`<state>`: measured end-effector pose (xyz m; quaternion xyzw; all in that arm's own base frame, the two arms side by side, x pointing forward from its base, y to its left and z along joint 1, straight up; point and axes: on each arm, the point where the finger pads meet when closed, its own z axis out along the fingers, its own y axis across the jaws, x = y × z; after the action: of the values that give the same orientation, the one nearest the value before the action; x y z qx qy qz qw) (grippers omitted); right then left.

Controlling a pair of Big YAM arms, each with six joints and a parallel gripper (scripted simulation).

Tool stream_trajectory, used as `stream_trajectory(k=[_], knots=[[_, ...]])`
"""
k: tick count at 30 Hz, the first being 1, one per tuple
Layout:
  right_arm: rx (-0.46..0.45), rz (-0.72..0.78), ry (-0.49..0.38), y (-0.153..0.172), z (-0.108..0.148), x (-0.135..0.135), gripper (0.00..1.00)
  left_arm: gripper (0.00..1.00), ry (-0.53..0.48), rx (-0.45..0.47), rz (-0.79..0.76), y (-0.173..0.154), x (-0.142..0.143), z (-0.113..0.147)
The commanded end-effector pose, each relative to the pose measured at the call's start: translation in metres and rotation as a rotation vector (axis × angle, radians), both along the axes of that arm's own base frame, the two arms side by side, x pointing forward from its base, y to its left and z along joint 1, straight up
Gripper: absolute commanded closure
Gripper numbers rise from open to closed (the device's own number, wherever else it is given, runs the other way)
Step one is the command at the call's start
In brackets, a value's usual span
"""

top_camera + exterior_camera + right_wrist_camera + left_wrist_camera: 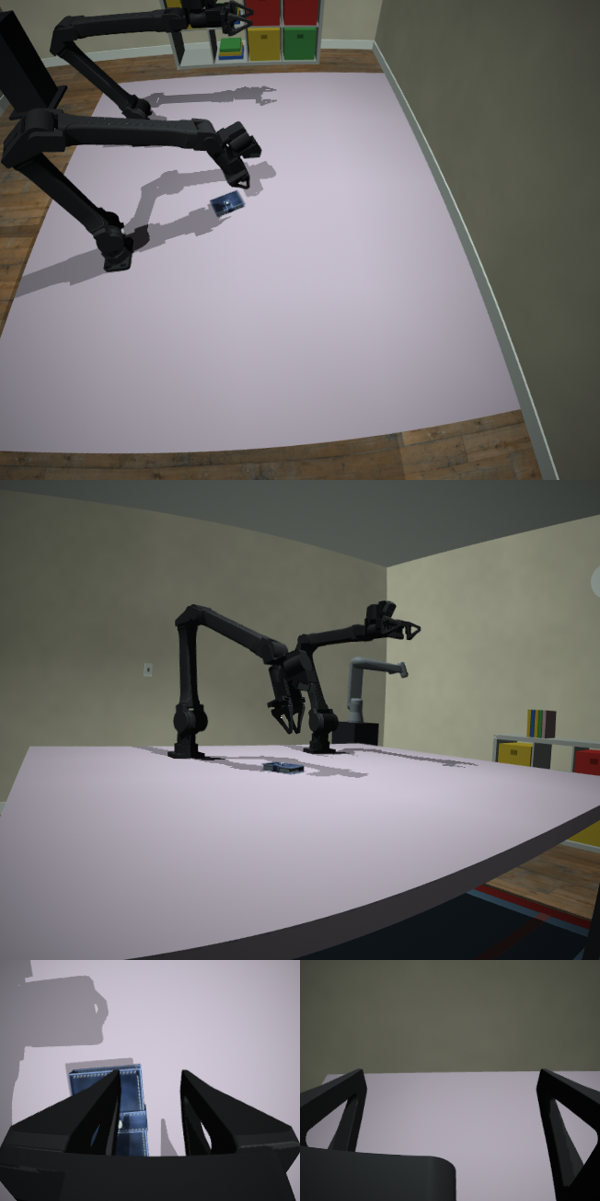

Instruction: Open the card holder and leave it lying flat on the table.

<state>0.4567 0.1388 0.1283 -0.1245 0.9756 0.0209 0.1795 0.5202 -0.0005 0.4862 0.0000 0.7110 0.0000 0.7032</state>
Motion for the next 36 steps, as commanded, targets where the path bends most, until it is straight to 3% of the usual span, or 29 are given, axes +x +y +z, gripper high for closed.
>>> stream_trajectory(k=[1, 2, 4, 10, 11, 12, 14, 18, 21, 23, 34, 36], knots=[[-0.012, -0.003, 0.058, 0.012, 0.002, 0.0, 0.66, 0.0, -0.051, 0.0, 0.0, 0.0, -0.002, 0.028], [-0.036, 0.007, 0.121, 0.013, -0.015, -0.014, 0.66, 0.0, -0.051, 0.0, 0.0, 0.0, -0.002, 0.028], [-0.061, 0.024, 0.19, 0.017, -0.024, -0.029, 0.66, 0.0, -0.051, 0.0, 0.0, 0.0, -0.002, 0.028], [-0.132, 0.052, 0.349, 0.014, -0.058, -0.073, 0.66, 0.0, -0.051, 0.0, 0.0, 0.0, -0.002, 0.028], [-0.129, 0.051, 0.343, 0.014, -0.055, -0.072, 0.66, 0.0, -0.051, 0.0, 0.0, 0.0, -0.002, 0.028], [-0.106, 0.042, 0.284, 0.016, -0.033, -0.055, 0.66, 0.0, -0.051, 0.0, 0.0, 0.0, -0.002, 0.028], [-0.141, 0.067, 0.37, 0.013, -0.066, -0.079, 0.66, 0.0, -0.051, 0.0, 0.0, 0.0, -0.002, 0.028], [-0.139, 0.077, 0.364, 0.017, -0.068, -0.078, 0.66, 0.0, -0.051, 0.0, 0.0, 0.0, -0.002, 0.028], [-0.127, 0.077, 0.332, 0.019, -0.056, -0.072, 0.66, 0.0, -0.051, 0.0, 0.0, 0.0, -0.002, 0.028], [-0.132, 0.072, 0.35, 0.016, -0.071, -0.074, 0.66, 0.0, -0.051, 0.0, 0.0, 0.0, -0.002, 0.028], [-0.124, 0.074, 0.324, 0.018, -0.068, -0.067, 0.66, 0.0, -0.051, 0.0, 0.0, 0.0, -0.002, 0.028], [-0.134, 0.077, 0.348, 0.017, -0.078, -0.074, 0.66, 0.0, -0.051, 0.0, 0.0, 0.0, -0.002, 0.028]])
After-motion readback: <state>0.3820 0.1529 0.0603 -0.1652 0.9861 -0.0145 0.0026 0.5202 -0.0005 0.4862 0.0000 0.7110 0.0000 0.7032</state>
